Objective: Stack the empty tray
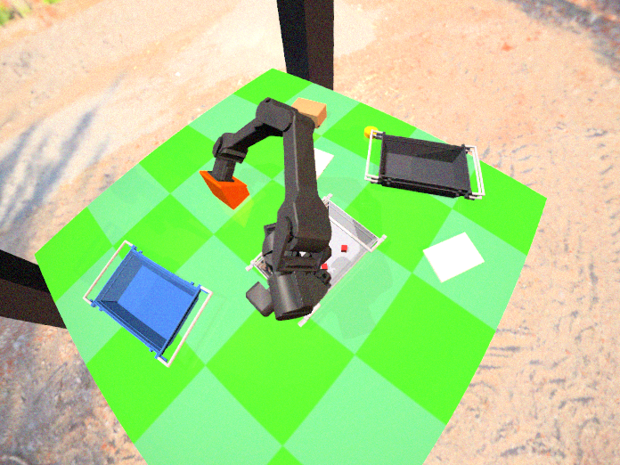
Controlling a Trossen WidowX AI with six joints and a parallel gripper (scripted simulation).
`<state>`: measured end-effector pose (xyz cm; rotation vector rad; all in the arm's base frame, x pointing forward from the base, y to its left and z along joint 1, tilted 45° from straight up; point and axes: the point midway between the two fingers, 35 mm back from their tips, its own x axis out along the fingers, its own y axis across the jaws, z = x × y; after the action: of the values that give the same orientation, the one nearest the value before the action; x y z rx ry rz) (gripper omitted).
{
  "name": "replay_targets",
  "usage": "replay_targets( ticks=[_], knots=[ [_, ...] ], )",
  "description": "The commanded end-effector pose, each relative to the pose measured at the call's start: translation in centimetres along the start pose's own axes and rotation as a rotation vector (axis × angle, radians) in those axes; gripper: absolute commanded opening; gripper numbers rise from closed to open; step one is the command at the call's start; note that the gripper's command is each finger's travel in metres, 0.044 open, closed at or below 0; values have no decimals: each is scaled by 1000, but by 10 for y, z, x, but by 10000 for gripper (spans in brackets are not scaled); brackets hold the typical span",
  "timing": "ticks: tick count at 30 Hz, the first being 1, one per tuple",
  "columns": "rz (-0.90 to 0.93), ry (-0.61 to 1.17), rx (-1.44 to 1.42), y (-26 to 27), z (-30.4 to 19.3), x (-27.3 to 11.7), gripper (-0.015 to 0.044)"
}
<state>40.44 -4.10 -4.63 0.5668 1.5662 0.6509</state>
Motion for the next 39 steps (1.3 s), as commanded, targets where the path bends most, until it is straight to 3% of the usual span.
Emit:
replay_targets(
  ticks=[1,10,13,14,39],
  knots=[
    [1,-1,4,-1,0,0,81],
    [1,-1,4,-1,0,0,81],
    [1,-1,4,-1,0,0,2],
    [1,-1,4,-1,0,0,0],
    [0,-1,1,0,0,0,0]
  ],
)
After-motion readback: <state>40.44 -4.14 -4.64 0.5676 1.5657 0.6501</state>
